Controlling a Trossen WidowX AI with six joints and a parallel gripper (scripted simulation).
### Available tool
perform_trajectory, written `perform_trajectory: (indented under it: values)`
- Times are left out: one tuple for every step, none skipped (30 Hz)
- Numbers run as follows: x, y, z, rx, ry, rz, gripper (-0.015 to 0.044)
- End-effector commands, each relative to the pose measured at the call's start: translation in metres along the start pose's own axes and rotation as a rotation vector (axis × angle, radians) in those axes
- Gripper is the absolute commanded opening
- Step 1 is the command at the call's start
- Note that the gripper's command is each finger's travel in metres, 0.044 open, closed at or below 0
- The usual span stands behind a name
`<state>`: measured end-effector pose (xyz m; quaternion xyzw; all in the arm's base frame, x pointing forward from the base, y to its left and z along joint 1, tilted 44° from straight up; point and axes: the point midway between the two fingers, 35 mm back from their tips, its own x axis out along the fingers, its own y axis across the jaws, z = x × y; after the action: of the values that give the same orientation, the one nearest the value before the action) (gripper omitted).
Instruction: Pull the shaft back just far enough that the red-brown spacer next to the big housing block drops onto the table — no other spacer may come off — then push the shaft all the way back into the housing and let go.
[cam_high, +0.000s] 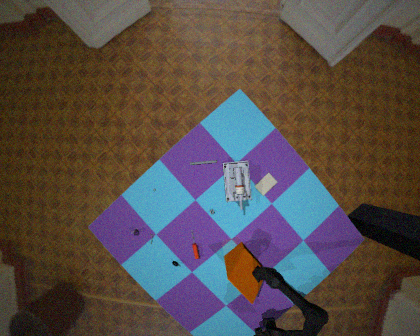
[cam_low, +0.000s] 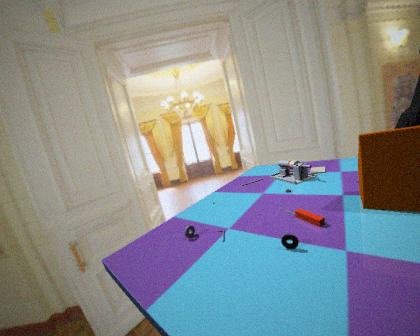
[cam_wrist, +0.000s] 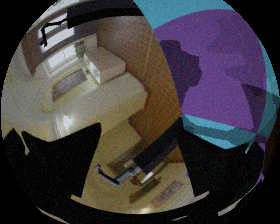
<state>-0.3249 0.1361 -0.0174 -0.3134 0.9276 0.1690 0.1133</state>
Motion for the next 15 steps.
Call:
perform_trajectory:
  values:
    - [-0.002, 0.001, 0.001, 0.003, -0.007, 0.007, 0.0426]
    - [-0.007, 0.004, 0.005, 0.012, -0.027, 0.027, 0.044]
    - [-0.015, 0.009, 0.012, 0.027, -0.061, 0.061, 0.044]
    - [-0.026, 0.014, 0.02, 0.047, -0.102, 0.102, 0.044]
    - [-0.038, 0.019, 0.028, 0.067, -0.142, 0.144, 0.044]
    - [-0.05, 0.024, 0.035, 0.089, -0.182, 0.186, 0.044]
    - [-0.062, 0.028, 0.043, 0.112, -0.222, 0.229, 0.044]
    - [-0.075, 0.031, 0.05, 0.135, -0.261, 0.273, 0.044]
    - [-0.088, 0.034, 0.058, 0.159, -0.3, 0.317, 0.044]
    - [-0.102, 0.037, 0.065, 0.184, -0.339, 0.361, 0.044]
    - [-0.116, 0.038, 0.072, 0.21, -0.377, 0.405, 0.044]
    - [-0.13, 0.039, 0.079, 0.237, -0.414, 0.451, 0.044]
    - [-0.144, 0.04, 0.085, 0.265, -0.451, 0.496, 0.044]
    - [-0.159, 0.04, 0.092, 0.293, -0.488, 0.542, 0.044]
    - [-0.174, 0.039, 0.098, 0.322, -0.524, 0.588, 0.044]
